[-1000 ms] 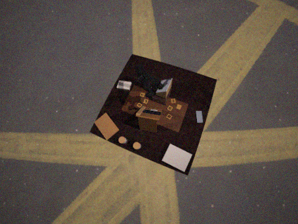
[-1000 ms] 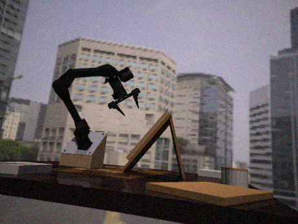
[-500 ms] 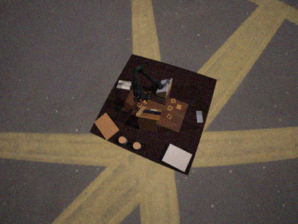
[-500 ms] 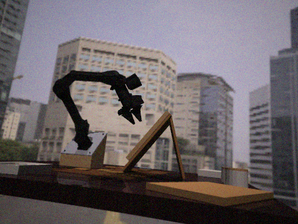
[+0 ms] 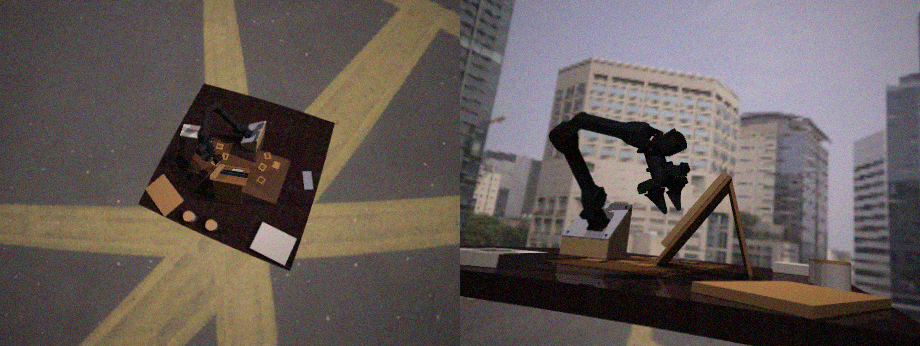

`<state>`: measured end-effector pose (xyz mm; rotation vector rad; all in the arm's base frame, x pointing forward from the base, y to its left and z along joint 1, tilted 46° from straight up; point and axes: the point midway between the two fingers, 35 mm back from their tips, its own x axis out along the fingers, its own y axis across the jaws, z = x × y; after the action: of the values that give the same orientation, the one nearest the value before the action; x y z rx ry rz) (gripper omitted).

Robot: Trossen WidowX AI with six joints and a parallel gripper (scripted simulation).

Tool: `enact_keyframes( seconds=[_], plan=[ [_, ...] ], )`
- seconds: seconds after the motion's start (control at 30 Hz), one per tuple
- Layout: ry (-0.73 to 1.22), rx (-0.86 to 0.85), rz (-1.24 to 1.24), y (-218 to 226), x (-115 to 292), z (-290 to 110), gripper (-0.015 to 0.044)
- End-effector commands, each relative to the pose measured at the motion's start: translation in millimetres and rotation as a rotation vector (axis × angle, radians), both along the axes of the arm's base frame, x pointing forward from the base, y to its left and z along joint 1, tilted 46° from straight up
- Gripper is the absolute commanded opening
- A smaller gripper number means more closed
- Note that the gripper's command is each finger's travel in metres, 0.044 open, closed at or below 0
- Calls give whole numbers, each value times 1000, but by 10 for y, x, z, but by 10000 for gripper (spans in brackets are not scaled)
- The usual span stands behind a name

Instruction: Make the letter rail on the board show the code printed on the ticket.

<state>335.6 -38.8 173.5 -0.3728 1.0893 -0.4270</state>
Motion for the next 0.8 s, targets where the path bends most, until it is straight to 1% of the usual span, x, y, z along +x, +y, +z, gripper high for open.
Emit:
enact_keyframes(
  seconds=[0.0,0.2,0.43,0.77],
  plan=[
    [-323,148,-621,-546,-120,-176,340],
    [-559,190,-1068,-776,-290,-415,340],
    [-726,181,-1325,-883,-404,-572,340],
    [-738,179,-1341,-893,-408,-577,340]
  ],
)
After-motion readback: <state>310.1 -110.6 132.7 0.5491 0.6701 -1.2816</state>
